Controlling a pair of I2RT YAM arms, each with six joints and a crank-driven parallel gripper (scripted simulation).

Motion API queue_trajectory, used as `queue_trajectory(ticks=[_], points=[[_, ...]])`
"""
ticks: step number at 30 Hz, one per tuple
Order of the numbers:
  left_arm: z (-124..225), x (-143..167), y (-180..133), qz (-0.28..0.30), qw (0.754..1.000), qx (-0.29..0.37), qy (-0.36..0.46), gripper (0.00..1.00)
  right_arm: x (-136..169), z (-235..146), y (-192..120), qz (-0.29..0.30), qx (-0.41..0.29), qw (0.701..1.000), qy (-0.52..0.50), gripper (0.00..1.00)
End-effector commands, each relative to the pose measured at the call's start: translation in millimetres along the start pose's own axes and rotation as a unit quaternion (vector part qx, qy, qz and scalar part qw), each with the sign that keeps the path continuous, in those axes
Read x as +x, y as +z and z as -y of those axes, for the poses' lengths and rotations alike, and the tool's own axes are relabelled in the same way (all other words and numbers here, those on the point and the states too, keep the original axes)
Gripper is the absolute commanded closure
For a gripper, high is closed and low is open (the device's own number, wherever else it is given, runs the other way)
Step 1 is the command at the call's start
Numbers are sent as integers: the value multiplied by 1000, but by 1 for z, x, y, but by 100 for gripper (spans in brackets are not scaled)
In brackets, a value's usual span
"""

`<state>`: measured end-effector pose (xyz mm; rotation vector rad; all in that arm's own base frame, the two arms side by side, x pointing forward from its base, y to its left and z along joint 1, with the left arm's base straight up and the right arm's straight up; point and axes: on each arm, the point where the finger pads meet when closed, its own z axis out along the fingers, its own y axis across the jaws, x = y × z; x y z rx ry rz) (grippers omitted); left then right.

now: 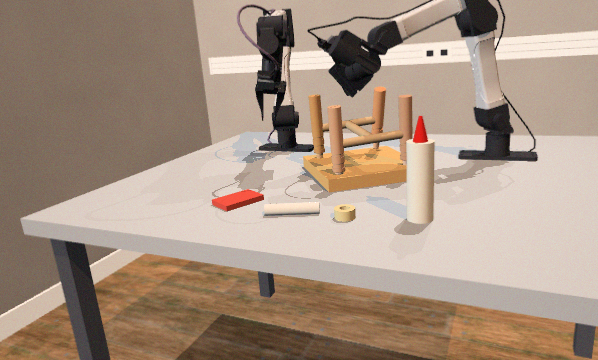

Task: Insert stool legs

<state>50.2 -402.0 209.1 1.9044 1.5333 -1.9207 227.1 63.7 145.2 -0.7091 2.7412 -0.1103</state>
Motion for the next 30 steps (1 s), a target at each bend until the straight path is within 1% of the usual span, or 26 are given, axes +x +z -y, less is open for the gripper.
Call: queue_trajectory(ticks=[1, 21, 22, 30], points=[[2, -3, -1, 2, 1000, 0, 6, 58, -2, 0, -1, 4, 1, 1000, 1, 64], [2, -3, -1, 2, 1000, 0, 6, 58, -2, 0, -1, 4, 1, 1000, 1, 64], [2, -3, -1, 2, 1000, 0, 6, 26, -2, 0, -1, 4, 1, 1000, 1, 64], [2, -3, -1, 2, 1000, 0, 6, 26, -2, 0, -1, 4, 1, 1000, 1, 64]])
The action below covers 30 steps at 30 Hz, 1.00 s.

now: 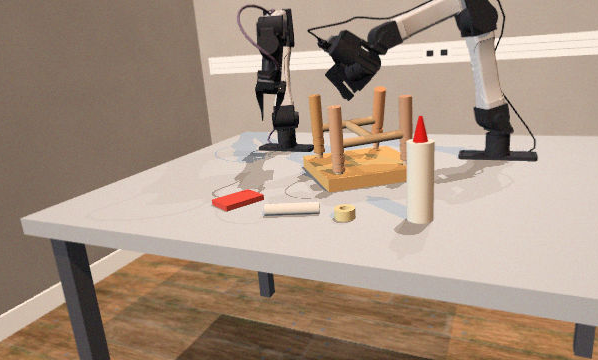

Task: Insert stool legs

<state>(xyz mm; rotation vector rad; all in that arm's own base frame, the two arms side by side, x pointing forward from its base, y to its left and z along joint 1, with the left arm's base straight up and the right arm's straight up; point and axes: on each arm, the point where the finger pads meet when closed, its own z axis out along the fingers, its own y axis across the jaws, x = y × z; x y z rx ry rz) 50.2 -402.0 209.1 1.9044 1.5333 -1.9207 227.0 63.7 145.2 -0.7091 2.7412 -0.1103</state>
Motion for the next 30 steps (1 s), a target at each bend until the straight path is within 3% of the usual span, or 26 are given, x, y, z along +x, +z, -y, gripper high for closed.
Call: queue_trajectory(ticks=[1, 8, 9, 28, 29, 30], points=[[2, -3, -1, 2, 1000, 0, 6, 26, -2, 0, -1, 4, 1, 1000, 1, 64], [2, -3, -1, 2, 1000, 0, 6, 26, -2, 0, -1, 4, 1, 1000, 1, 64], [2, -3, -1, 2, 1000, 0, 6, 26, -2, 0, -1, 4, 1, 1000, 1, 26], [2, -3, -1, 2, 1000, 0, 6, 26, -2, 0, -1, 4, 1, 1000, 1, 26], [4, -8, -9, 10, 1000, -15, 18, 26, -16, -2, -16, 46, -5, 999, -11, 26], [3, -1, -8, 7, 1000, -17, 8, 26, -17, -4, -15, 45, -9, 999, -14, 26]])
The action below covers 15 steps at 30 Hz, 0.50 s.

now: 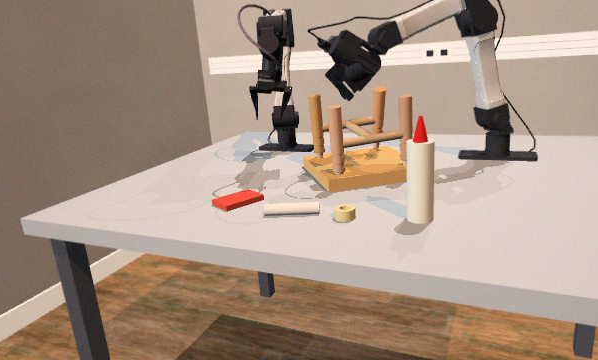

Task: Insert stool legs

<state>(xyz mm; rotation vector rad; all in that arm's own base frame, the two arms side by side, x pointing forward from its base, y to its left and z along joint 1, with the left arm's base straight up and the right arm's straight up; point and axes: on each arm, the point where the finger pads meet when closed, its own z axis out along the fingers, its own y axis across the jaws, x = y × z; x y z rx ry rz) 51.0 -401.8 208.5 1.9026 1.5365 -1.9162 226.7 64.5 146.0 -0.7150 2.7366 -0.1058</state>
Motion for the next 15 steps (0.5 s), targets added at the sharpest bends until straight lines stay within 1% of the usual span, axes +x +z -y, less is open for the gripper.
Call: queue_trajectory(ticks=[1, 2, 4, 5, 9, 15], points=[[2, -4, -8, 7, 1000, -18, 12, 26, -17, -4, -14, 42, -11, 999, -15, 26], [2, -8, -9, 9, 1000, -22, 18, 26, -16, -6, -12, 39, -17, 999, -19, 26], [-1, 0, -11, 7, 999, -31, 10, 26, -20, -10, -16, 51, -27, 998, -30, 26], [-1, -4, -14, 9, 999, -37, 16, 26, -23, -12, -20, 60, -33, 997, -36, 26], [-3, -4, -18, 11, 998, -52, 18, 26, -24, -18, -18, 61, -48, 996, -52, 26], [-9, -6, -37, 21, 993, -109, 31, 26, -40, -40, -41, 121, -99, 981, -113, 26]])
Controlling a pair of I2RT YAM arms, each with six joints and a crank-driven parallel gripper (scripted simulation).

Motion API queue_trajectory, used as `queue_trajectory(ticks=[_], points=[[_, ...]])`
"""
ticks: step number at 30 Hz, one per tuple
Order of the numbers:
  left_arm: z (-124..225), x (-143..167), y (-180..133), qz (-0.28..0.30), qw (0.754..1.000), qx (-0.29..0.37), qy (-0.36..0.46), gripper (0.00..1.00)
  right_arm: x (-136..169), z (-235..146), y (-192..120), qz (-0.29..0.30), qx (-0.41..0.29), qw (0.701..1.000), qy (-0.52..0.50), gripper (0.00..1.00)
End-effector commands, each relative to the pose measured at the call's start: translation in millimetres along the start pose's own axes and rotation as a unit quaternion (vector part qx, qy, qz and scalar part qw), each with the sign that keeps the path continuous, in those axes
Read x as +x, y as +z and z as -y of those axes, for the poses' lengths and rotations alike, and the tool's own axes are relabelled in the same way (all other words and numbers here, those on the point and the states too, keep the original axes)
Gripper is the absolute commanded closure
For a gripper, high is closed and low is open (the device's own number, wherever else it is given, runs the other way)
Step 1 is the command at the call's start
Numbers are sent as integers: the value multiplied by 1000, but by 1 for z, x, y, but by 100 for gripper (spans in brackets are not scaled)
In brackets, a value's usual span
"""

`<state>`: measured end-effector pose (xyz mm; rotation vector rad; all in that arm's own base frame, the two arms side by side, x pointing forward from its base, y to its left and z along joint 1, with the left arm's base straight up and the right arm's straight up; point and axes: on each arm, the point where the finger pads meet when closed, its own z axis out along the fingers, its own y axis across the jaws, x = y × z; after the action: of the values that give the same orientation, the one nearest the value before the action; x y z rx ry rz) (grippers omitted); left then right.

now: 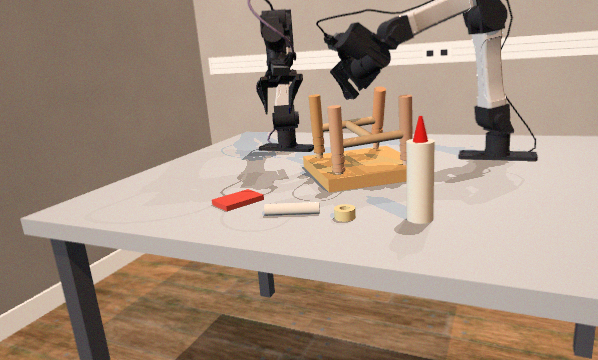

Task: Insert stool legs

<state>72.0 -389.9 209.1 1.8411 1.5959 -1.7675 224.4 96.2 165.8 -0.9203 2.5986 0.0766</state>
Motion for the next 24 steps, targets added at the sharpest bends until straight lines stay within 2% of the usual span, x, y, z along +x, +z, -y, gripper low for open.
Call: queue_trajectory(ticks=[1, 8, 12, 13, 17, 19, 21, 24], points=[[-7, -8, -18, 19, 998, -56, 25, 26, -31, -19, -21, 77, -45, 994, -59, 26], [-19, -7, -49, 37, 988, -145, 35, 26, -56, -54, -50, 159, -116, 967, -160, 26], [-20, -6, -56, 41, 985, -164, 38, 26, -61, -63, -50, 163, -137, 960, -181, 26], [-21, -5, -61, 44, 983, -176, 39, 26, -63, -68, -67, 196, -137, 951, -197, 26], [-24, -4, -77, 54, 975, -212, 42, 26, -71, -83, -84, 230, -161, 930, -239, 26], [-25, -5, -86, 60, 969, -235, 46, 26, -75, -93, -59, 198, -195, 927, -253, 26], [-28, -3, -95, 64, 963, -258, 46, 26, -82, -104, -70, 219, -214, 910, -280, 26], [-29, -2, -106, 71, 955, -284, 48, 26, -90, -116, -69, 227, -239, 894, -304, 26]])
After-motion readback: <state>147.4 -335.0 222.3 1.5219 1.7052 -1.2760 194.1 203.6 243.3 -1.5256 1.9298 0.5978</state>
